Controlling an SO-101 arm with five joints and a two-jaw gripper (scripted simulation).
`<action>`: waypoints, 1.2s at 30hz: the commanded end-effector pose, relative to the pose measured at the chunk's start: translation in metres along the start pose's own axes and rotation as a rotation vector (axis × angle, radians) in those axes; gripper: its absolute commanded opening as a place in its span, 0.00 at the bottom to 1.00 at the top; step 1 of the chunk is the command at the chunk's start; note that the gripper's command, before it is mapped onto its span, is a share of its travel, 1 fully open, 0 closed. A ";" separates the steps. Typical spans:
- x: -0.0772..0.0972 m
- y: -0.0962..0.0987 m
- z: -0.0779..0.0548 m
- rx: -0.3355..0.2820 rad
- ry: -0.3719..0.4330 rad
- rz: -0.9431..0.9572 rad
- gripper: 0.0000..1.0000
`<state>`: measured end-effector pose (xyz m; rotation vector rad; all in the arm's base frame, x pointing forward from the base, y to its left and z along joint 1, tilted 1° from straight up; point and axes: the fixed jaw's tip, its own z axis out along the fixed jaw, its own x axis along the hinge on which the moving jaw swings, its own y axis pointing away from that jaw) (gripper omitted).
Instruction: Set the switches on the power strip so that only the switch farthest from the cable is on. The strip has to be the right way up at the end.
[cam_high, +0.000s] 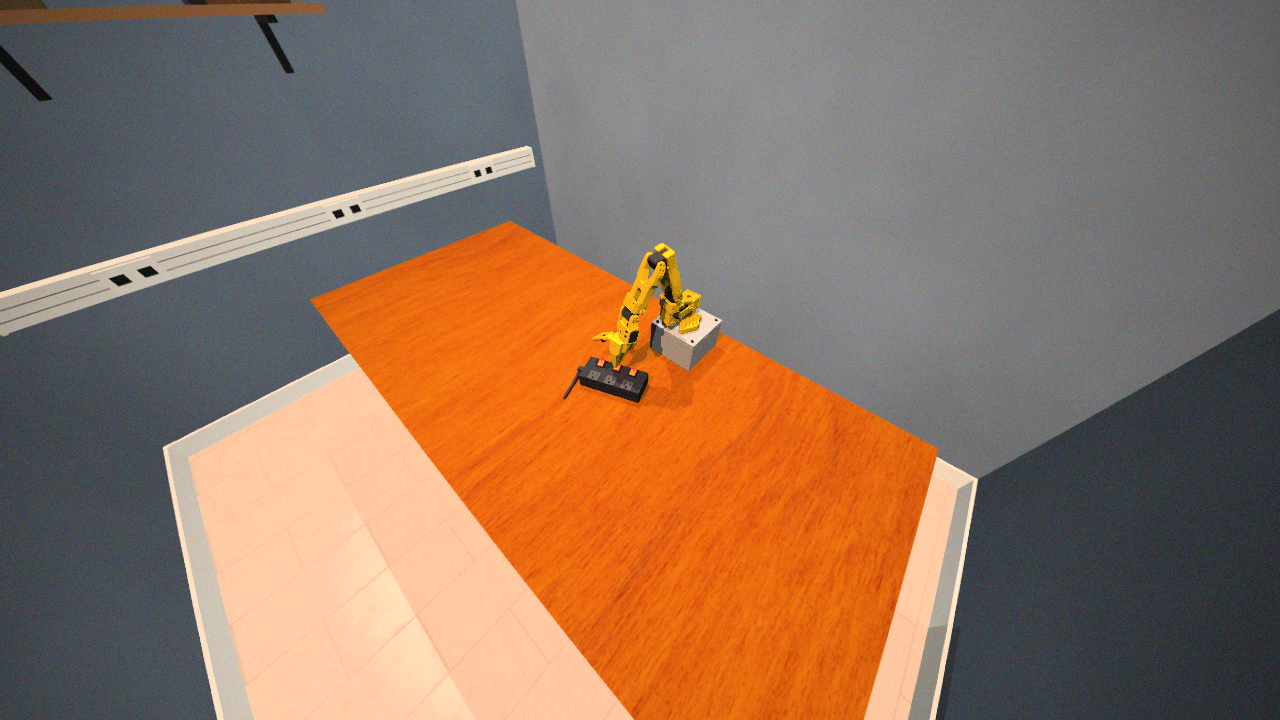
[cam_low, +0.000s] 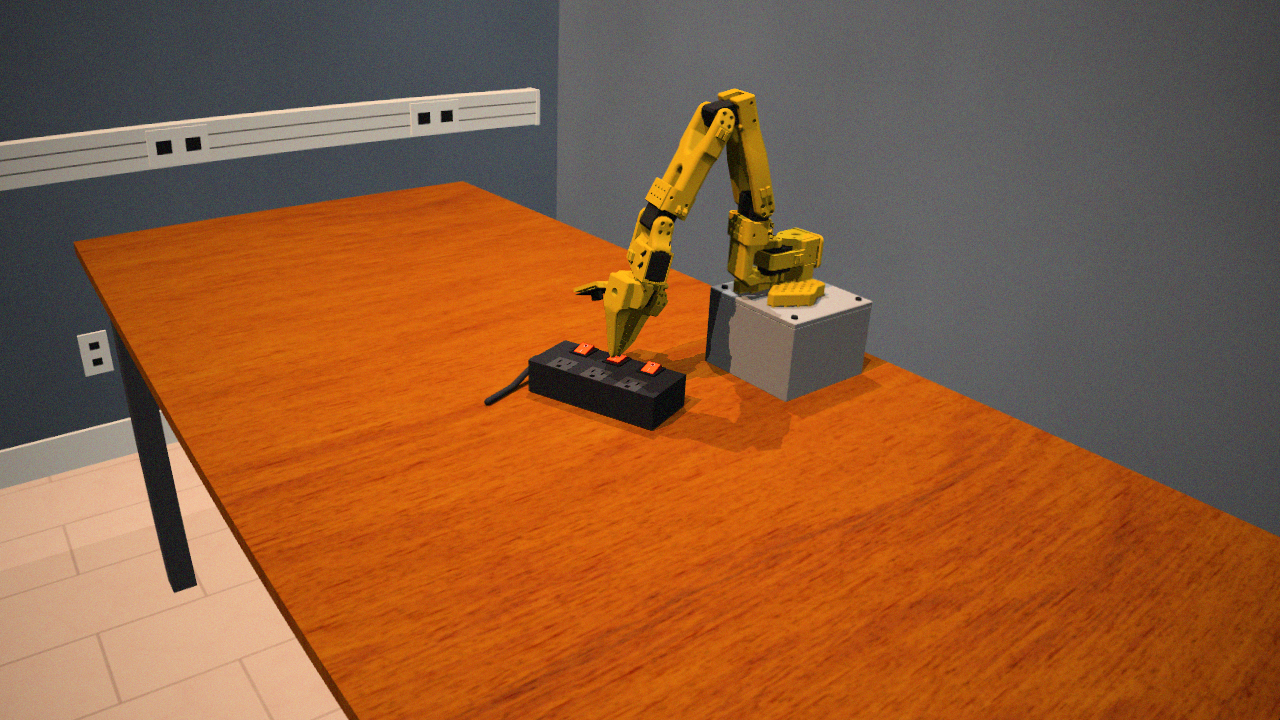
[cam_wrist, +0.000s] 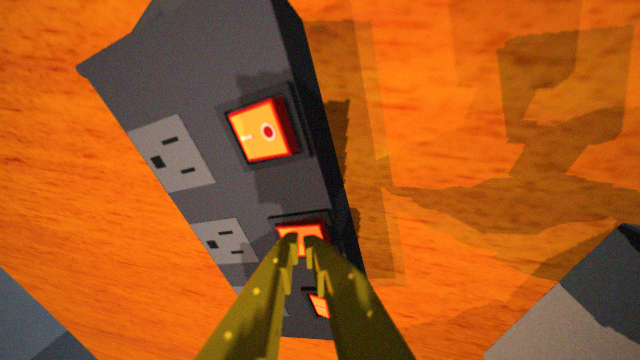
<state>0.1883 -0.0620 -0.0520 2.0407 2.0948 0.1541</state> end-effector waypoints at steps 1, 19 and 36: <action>0.016 -0.060 0.018 0.230 0.078 0.028 0.00; 0.018 -0.068 0.020 0.231 0.077 0.037 0.00; 0.018 -0.069 0.021 0.231 0.076 0.046 0.00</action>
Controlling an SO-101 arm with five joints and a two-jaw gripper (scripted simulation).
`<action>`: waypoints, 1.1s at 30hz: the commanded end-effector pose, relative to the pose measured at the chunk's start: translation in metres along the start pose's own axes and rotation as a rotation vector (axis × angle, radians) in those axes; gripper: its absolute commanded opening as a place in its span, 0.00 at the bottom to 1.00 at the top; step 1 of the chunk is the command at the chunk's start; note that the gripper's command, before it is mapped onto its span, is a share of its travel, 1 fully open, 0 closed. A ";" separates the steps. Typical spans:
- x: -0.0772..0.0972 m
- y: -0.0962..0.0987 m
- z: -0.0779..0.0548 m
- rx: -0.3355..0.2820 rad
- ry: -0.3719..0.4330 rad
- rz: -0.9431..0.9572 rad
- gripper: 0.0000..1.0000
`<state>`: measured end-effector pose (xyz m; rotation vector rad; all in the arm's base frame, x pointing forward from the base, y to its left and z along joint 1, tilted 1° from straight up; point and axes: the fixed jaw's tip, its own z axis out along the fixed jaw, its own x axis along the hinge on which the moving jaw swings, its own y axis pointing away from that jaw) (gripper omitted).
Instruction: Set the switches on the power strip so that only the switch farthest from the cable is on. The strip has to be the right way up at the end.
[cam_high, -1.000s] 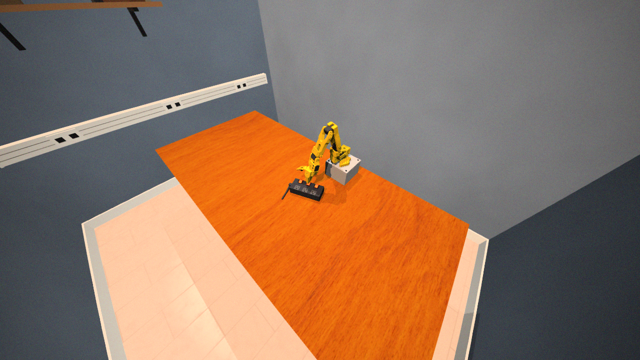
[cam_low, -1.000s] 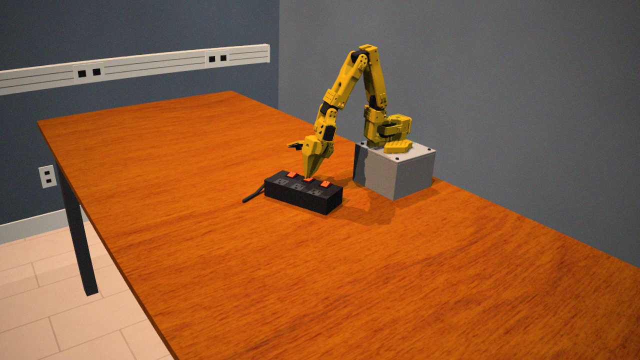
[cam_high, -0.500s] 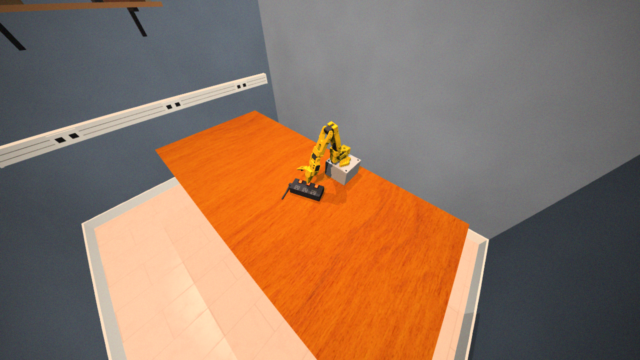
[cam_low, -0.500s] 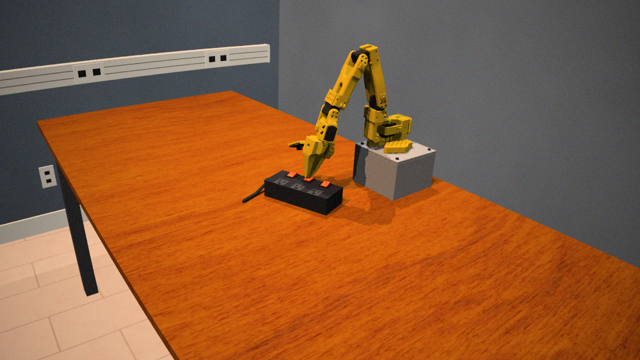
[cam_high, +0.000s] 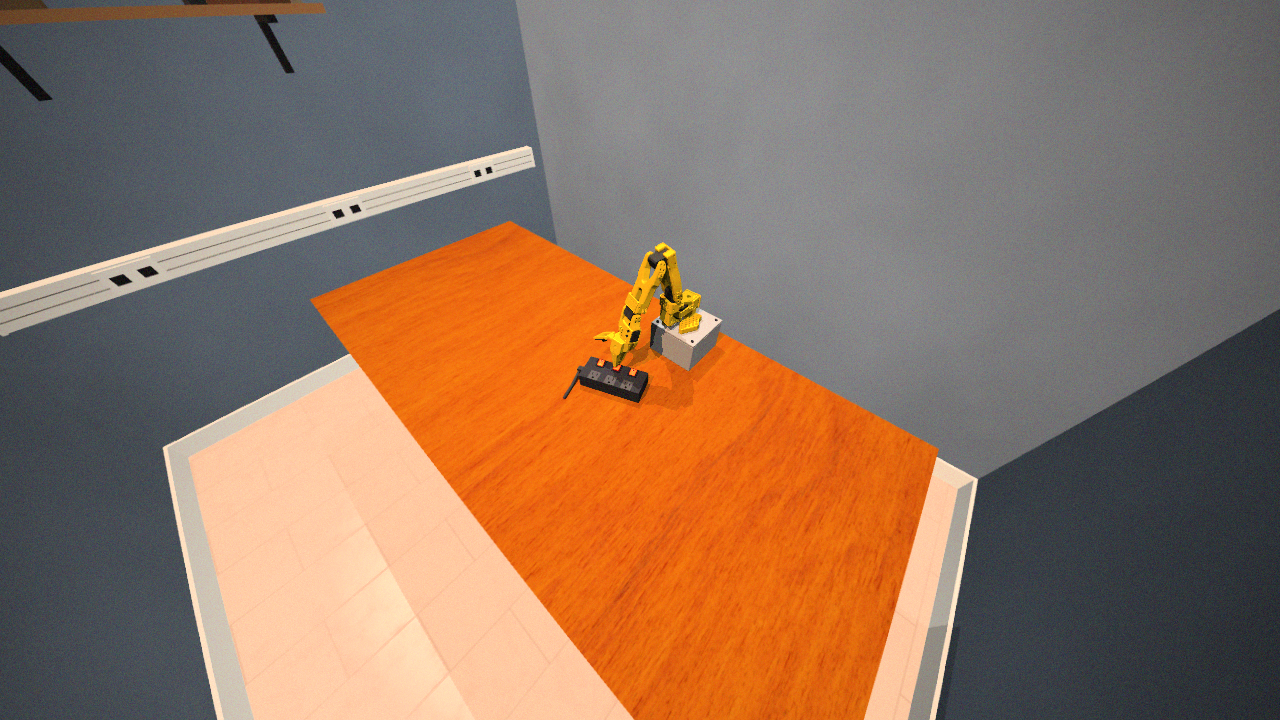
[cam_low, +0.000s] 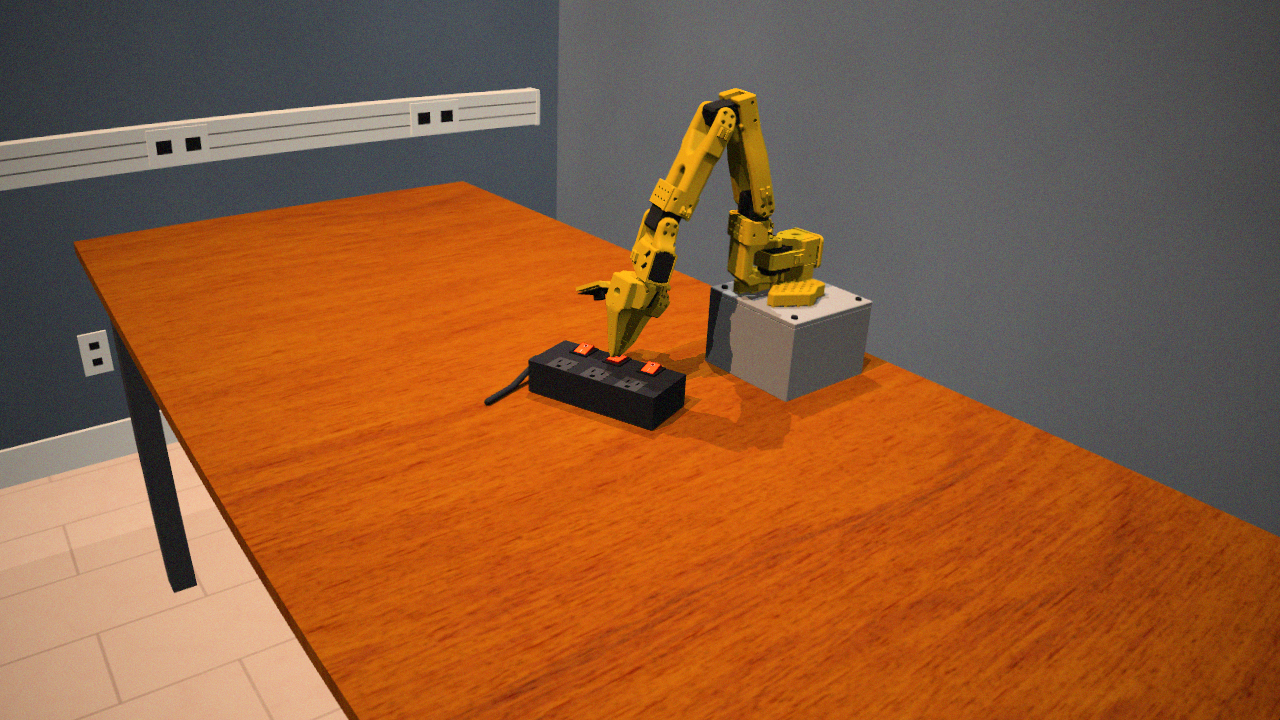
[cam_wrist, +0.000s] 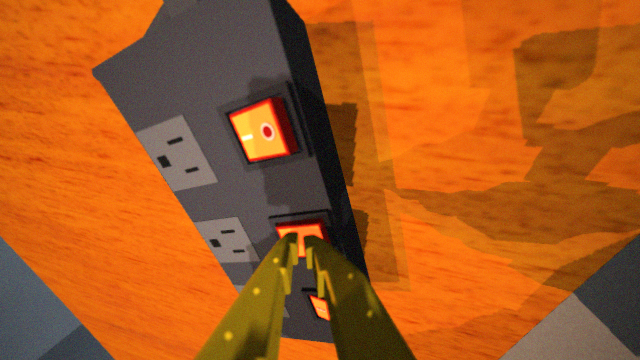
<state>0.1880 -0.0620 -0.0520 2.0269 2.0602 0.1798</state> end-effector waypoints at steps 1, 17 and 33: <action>0.018 -0.069 0.018 0.268 0.086 0.037 0.00; 0.018 -0.069 0.018 0.268 0.085 0.047 0.00; 0.017 -0.069 0.018 0.269 0.083 0.059 0.00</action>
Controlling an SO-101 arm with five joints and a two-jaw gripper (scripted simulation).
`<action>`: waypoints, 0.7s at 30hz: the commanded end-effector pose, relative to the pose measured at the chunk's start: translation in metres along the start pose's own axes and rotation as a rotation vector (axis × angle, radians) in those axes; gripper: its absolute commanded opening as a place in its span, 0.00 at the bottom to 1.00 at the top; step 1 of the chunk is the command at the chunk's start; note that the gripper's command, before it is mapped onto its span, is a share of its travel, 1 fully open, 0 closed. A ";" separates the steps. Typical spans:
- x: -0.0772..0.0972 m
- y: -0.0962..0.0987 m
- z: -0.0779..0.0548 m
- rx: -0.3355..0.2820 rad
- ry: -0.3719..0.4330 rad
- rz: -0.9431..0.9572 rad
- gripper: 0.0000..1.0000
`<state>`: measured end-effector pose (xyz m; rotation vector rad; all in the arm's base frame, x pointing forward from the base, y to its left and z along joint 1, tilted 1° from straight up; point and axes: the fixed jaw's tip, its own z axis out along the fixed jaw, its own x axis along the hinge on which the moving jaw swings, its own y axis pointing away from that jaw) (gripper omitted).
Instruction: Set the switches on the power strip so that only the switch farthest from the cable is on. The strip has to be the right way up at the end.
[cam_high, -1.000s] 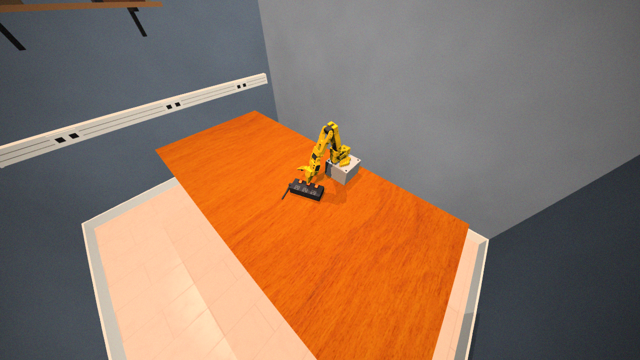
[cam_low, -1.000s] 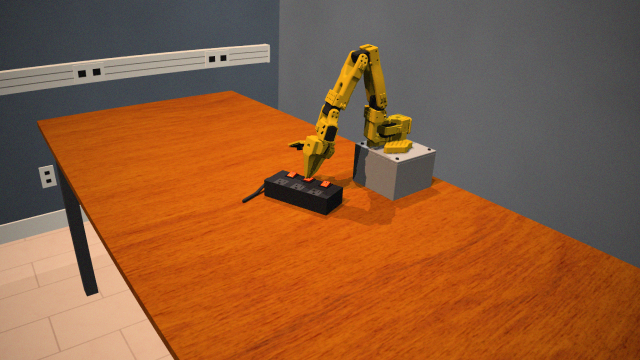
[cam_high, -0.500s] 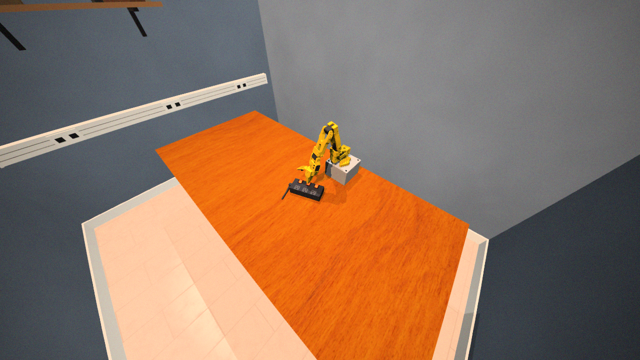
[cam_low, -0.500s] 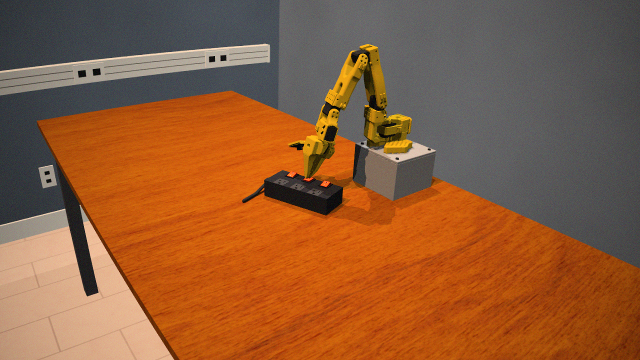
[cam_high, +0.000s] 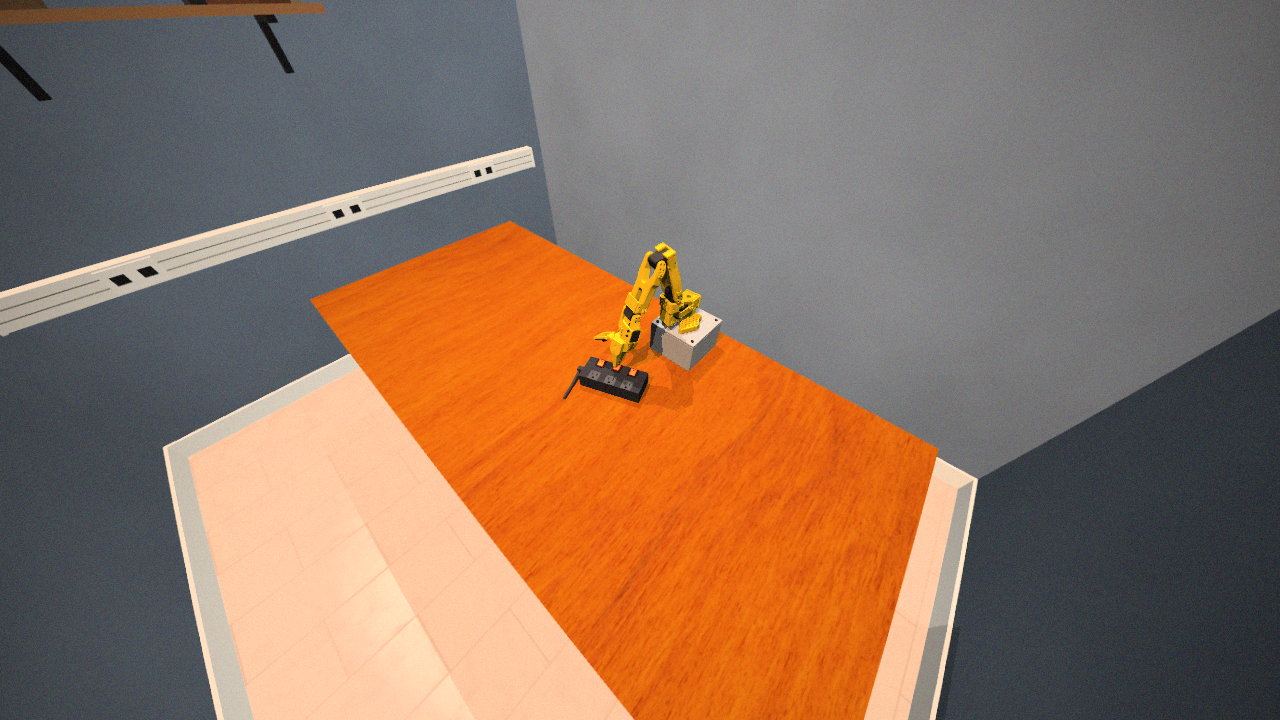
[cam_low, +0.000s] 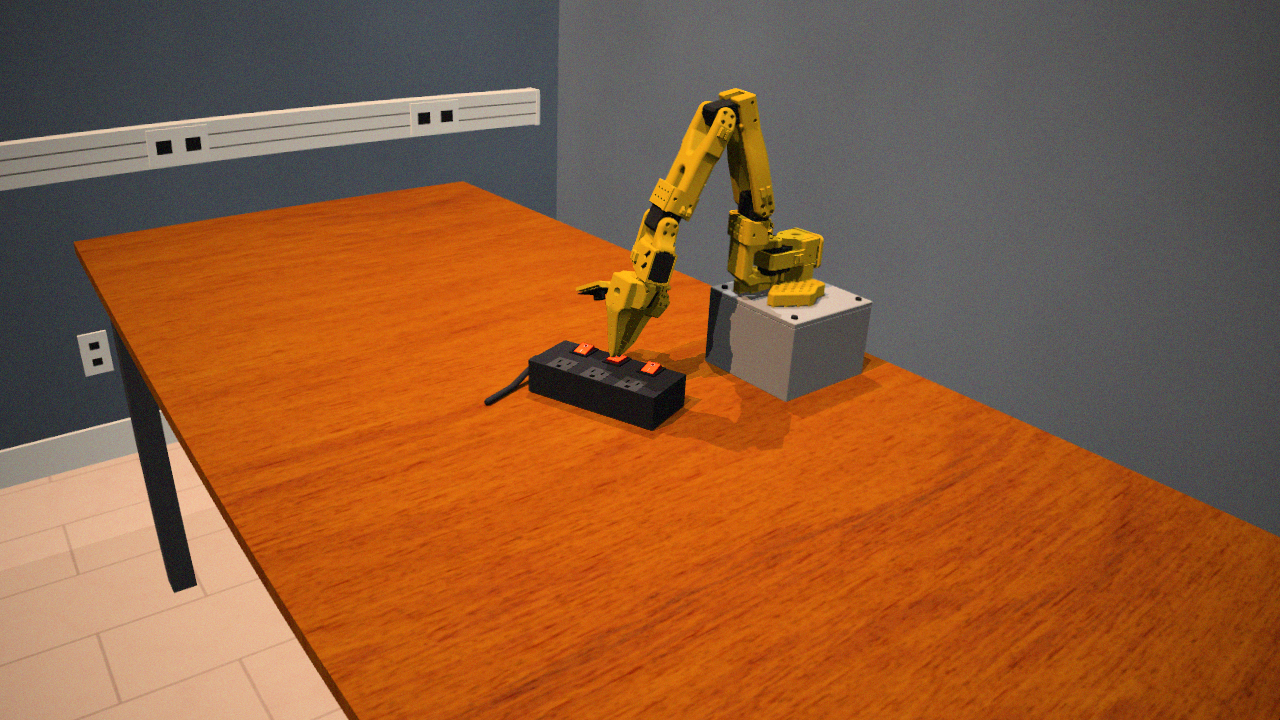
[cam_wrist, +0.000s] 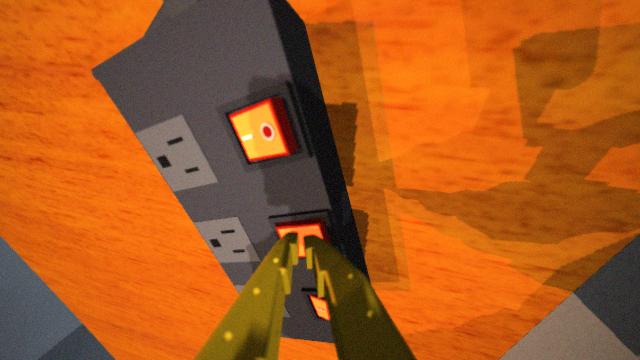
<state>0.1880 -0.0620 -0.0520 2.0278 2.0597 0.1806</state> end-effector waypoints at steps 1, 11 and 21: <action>0.017 -0.069 0.018 0.269 0.083 0.058 0.00; 0.017 -0.069 0.018 0.269 0.081 0.069 0.00; 0.017 -0.069 0.018 0.270 0.081 0.072 0.00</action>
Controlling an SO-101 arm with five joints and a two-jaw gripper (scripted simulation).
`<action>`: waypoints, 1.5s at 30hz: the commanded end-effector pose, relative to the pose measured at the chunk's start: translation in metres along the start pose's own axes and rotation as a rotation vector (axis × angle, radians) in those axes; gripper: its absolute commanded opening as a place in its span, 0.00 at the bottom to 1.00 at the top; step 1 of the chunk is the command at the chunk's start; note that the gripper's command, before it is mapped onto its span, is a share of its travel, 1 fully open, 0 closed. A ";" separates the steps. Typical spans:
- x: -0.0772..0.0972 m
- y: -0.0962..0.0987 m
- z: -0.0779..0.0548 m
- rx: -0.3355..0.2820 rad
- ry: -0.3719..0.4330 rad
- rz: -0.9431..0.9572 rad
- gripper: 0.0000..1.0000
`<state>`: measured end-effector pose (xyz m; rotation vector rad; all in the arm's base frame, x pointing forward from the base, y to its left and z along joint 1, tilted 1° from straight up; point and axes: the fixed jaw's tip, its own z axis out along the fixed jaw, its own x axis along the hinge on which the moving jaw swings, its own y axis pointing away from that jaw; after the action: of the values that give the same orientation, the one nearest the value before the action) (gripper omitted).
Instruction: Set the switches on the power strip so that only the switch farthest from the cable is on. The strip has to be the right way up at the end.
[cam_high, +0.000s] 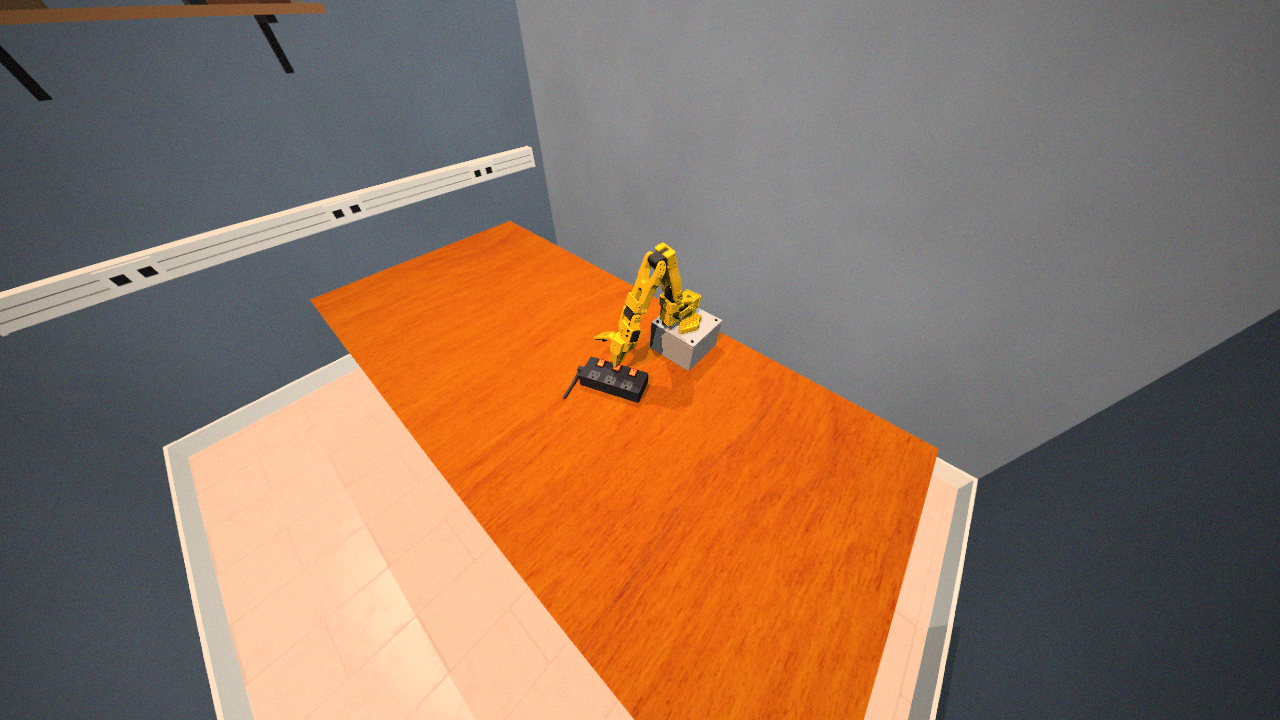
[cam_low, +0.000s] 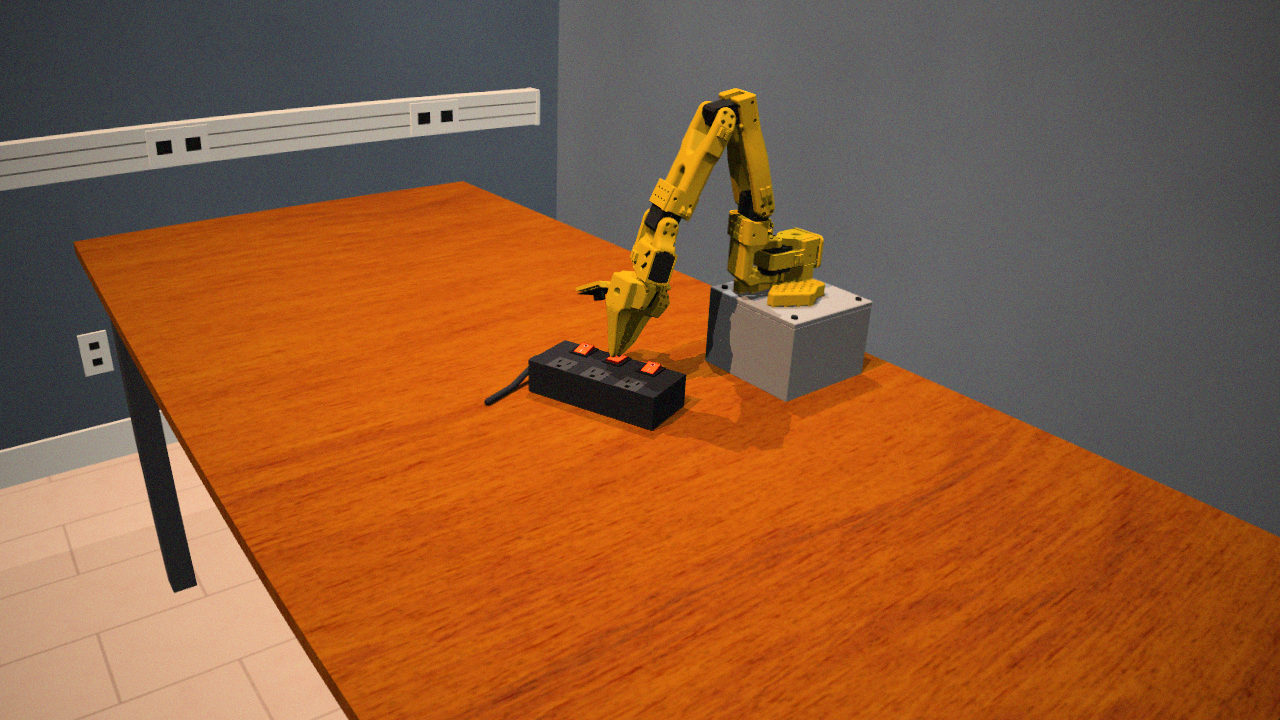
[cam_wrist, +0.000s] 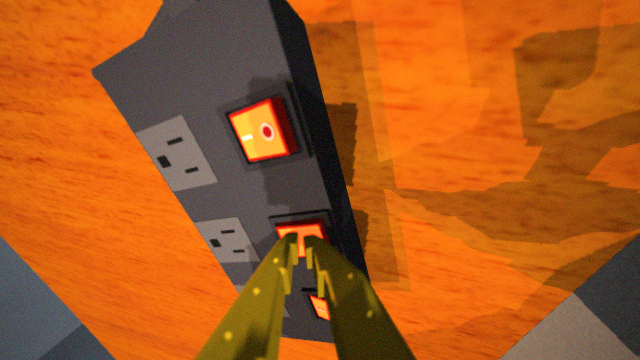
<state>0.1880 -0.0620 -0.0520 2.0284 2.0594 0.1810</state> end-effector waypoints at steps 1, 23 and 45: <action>0.017 -0.069 0.018 0.270 0.080 0.073 0.00; 0.017 -0.069 0.018 0.268 0.076 0.097 0.00; 0.017 -0.080 0.020 0.272 0.074 0.124 0.00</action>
<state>0.1773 -0.0652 -0.0548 2.0683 2.0236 0.1743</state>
